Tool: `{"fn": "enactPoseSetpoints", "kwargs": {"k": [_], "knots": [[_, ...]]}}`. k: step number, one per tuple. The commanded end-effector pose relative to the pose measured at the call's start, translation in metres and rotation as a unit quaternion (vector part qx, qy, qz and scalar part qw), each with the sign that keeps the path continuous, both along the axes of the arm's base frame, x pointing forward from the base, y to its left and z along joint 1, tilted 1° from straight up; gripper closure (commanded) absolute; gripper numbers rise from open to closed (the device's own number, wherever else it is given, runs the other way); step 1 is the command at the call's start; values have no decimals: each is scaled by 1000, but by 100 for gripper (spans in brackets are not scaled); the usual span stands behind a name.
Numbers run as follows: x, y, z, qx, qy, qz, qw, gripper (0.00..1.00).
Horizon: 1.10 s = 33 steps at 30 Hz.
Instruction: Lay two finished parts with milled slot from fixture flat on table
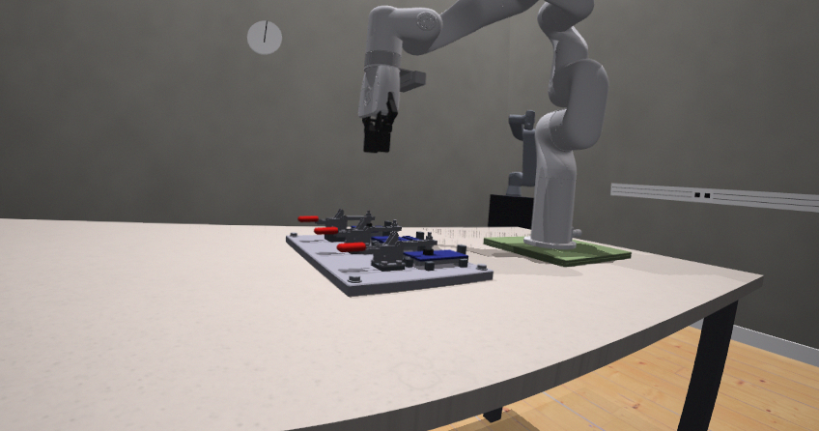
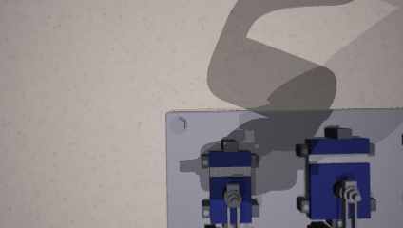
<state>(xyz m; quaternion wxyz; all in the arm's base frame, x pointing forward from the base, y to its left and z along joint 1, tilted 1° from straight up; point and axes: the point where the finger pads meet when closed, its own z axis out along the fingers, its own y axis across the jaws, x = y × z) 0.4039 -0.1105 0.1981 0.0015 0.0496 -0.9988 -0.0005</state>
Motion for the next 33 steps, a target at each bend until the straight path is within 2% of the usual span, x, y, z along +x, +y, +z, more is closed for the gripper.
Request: {"fn": "enactPoseSetpoints", "kwargs": {"k": [1,7,20,33], "knots": [[1,0,1,-1,-2,0,1000,52],[1,0,-5,-1,-2,0,1000,52],[1,0,-55,-1,-2,0,1000,52],[6,1,-58,-1,-2,0,1000,52]]}}
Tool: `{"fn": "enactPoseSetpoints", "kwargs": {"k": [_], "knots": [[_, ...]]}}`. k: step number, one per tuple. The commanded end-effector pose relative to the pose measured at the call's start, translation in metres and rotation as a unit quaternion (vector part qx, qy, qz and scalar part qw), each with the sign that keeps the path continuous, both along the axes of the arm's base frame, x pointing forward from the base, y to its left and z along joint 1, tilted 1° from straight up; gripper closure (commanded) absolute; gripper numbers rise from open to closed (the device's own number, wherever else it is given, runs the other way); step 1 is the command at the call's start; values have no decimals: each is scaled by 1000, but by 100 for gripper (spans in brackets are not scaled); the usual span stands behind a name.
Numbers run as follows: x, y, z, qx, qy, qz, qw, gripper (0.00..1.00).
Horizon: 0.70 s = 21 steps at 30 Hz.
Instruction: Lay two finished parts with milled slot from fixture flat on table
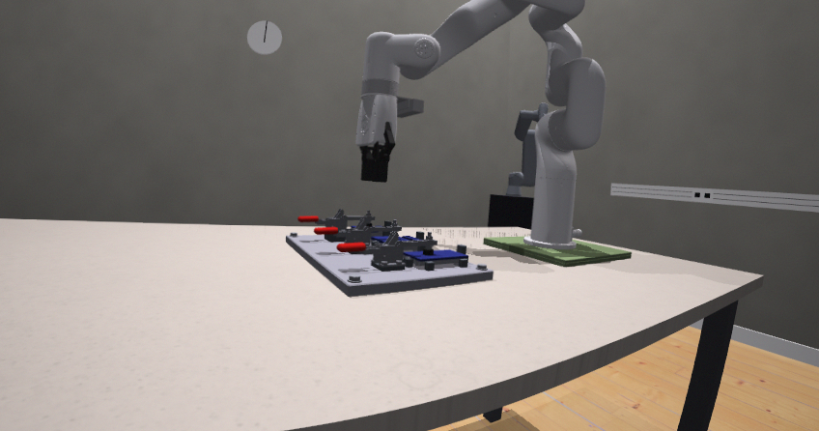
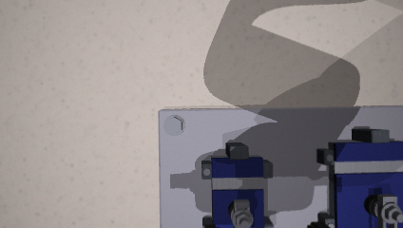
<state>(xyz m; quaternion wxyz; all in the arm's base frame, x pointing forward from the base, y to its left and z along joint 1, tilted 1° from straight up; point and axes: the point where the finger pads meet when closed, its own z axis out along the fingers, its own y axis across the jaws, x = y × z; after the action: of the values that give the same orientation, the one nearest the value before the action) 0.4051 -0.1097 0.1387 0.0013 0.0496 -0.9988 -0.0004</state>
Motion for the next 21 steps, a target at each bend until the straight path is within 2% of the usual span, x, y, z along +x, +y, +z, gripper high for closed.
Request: {"fn": "enactPoseSetpoints", "kwargs": {"k": [1,7,21], "knots": [[8,0,1,0,-2,0,1000,52],[25,2,1,0,-2,0,1000,52],[110,11,1,-1,-2,0,1000,52]]}}
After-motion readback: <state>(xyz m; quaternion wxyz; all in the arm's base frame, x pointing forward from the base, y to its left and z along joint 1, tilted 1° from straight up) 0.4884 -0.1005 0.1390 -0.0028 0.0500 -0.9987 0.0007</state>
